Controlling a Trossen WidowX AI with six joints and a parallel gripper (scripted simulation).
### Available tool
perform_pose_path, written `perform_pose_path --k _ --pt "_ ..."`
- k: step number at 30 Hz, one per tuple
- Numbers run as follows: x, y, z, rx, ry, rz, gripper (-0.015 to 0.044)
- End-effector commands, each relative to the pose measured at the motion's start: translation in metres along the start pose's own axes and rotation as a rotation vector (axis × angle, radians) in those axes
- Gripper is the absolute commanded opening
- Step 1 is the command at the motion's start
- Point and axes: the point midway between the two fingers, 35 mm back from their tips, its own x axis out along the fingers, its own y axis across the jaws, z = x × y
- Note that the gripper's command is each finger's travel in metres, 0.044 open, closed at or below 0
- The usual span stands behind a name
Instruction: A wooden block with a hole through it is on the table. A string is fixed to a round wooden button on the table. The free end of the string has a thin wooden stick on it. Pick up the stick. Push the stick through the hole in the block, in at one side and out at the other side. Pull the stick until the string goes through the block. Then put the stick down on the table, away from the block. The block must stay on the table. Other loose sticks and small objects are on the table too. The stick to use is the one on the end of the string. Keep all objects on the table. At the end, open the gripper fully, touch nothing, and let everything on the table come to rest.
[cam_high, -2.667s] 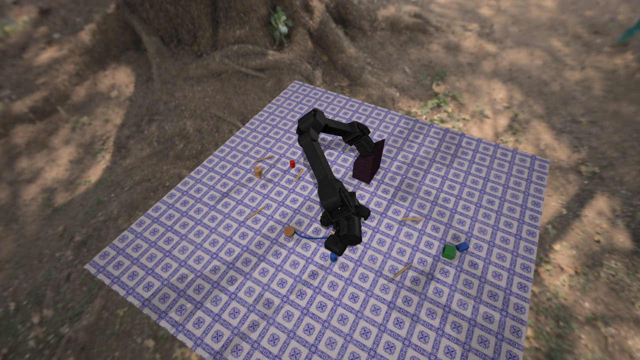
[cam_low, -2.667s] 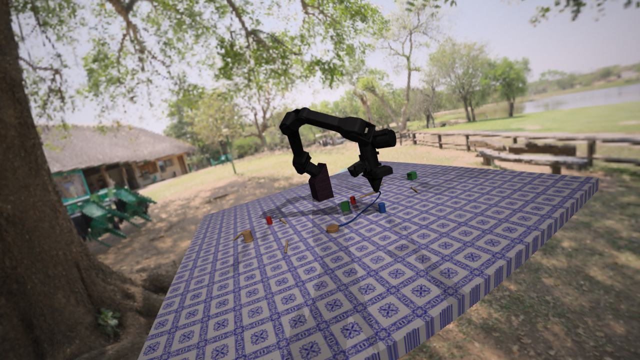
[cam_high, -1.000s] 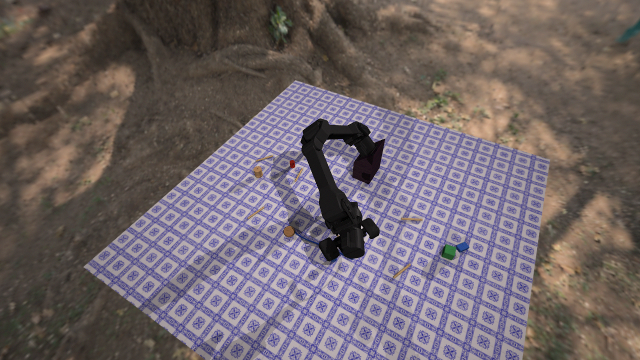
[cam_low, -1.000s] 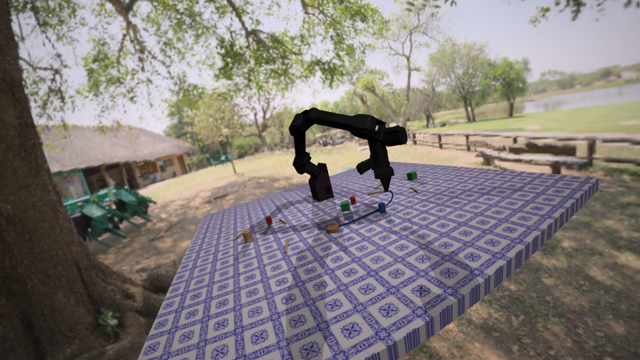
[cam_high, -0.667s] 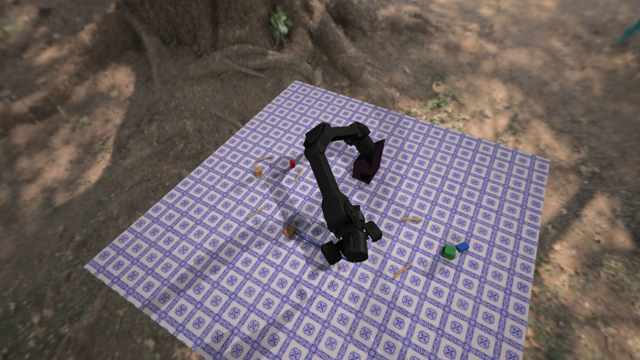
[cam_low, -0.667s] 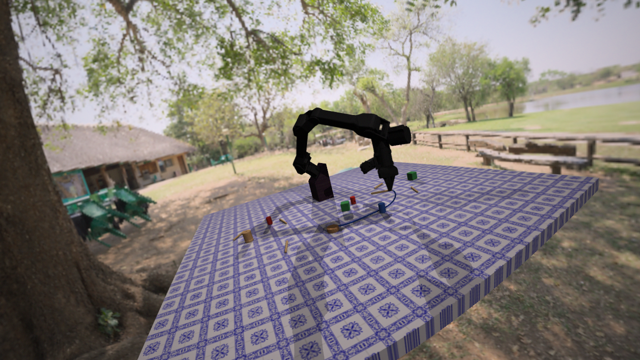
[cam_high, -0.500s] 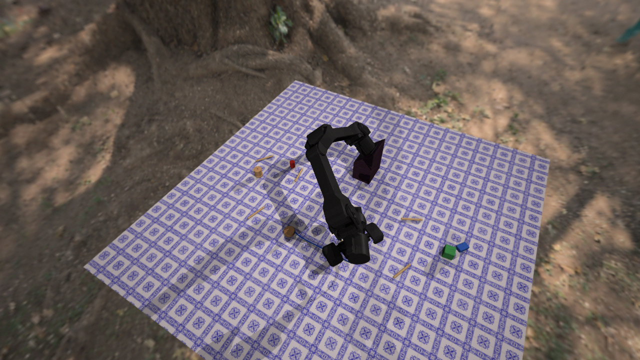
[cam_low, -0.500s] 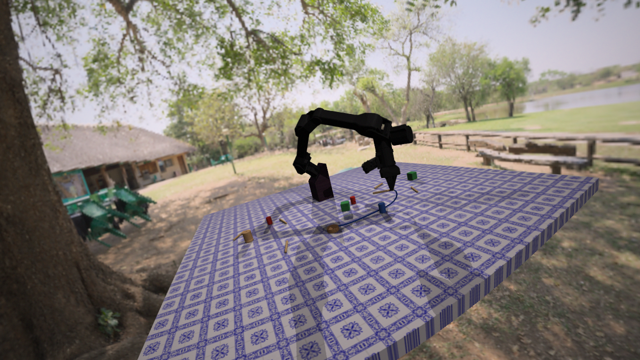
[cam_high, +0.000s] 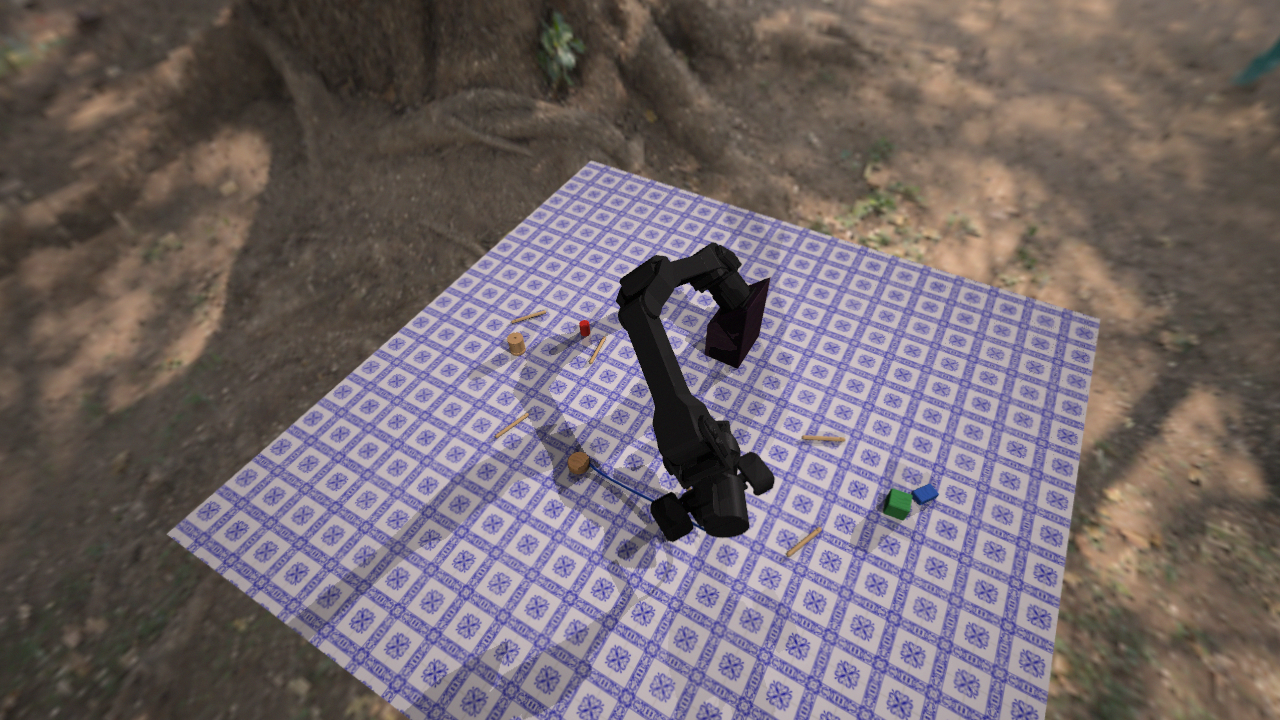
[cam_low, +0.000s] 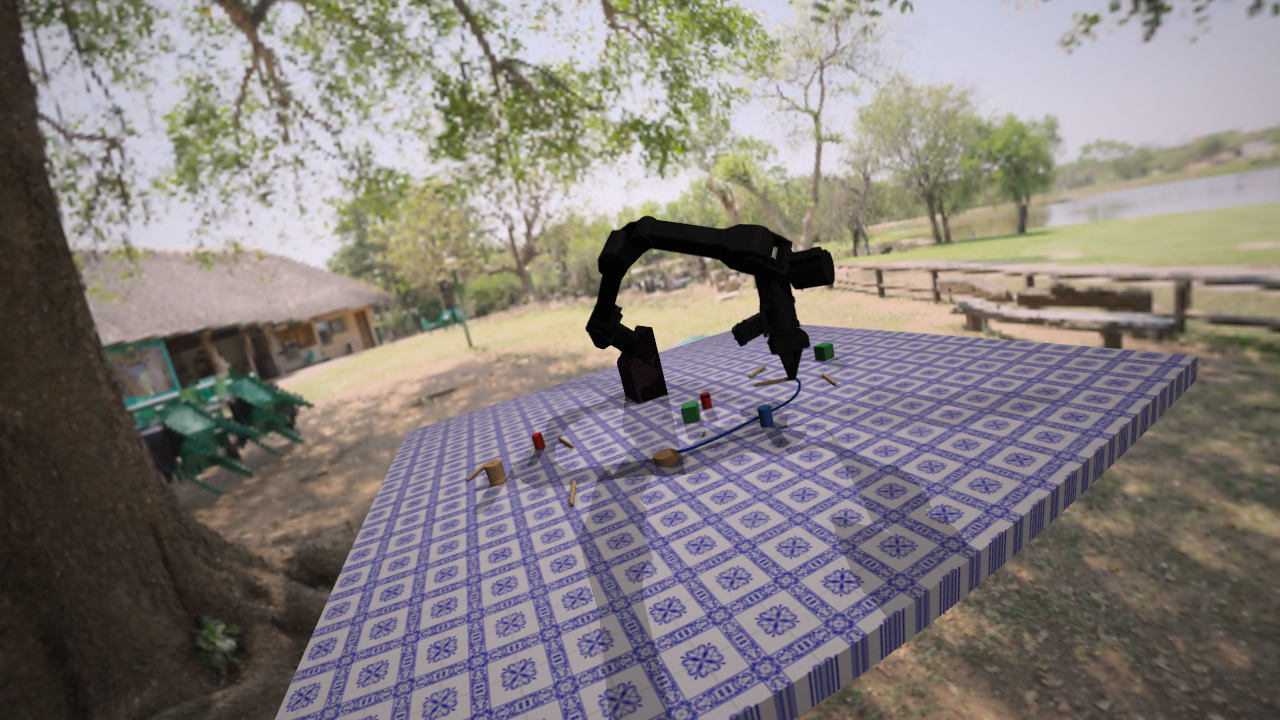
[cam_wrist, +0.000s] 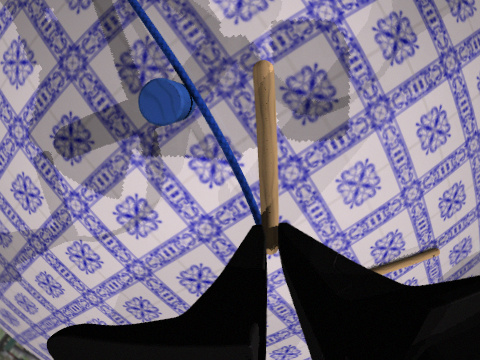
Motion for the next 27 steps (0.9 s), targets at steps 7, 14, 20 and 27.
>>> perform_pose_path --k 7,14,20,27 --pt "0.008 -0.007 0.001 0.002 0.001 -0.005 0.0000" --pt "0.014 -0.013 0.003 0.002 0.001 -0.005 0.0000" --pt "0.019 -0.018 0.006 0.002 0.001 -0.005 0.0000" --pt "0.025 -0.024 0.009 0.002 0.000 -0.005 0.0000"
